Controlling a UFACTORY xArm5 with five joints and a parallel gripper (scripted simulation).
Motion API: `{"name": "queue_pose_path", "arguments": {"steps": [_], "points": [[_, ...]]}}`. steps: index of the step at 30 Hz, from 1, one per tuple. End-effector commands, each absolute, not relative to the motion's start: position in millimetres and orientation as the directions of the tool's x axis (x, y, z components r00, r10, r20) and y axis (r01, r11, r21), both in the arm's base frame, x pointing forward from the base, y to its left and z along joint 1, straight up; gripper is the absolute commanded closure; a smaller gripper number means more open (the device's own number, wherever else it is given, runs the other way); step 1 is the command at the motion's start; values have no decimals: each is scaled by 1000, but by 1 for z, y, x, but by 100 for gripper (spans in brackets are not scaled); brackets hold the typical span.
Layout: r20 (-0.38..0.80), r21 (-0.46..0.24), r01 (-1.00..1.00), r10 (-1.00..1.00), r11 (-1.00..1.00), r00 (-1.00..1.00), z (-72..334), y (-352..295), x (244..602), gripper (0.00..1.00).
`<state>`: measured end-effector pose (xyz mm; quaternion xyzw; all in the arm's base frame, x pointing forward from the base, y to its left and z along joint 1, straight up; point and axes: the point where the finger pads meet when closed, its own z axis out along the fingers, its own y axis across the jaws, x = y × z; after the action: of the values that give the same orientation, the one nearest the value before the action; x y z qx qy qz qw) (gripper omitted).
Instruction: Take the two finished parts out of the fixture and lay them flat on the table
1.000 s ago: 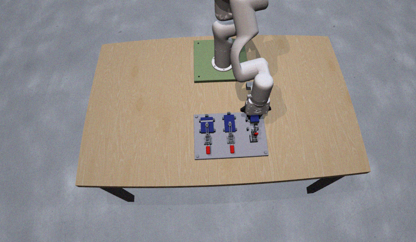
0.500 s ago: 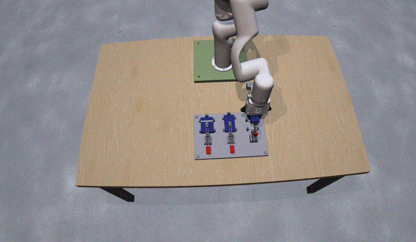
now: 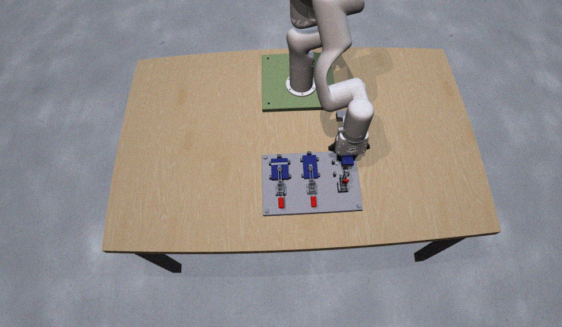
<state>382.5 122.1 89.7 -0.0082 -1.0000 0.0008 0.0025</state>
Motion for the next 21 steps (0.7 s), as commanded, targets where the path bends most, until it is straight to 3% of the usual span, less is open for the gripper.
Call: {"name": "queue_pose_path", "arguments": {"steps": [1, 21], "points": [[1, 0, 16, 16, 1000, -1000, 91, 127, 384, 100], [1, -1, 16, 16, 1000, -1000, 91, 165, 385, 100]]}}
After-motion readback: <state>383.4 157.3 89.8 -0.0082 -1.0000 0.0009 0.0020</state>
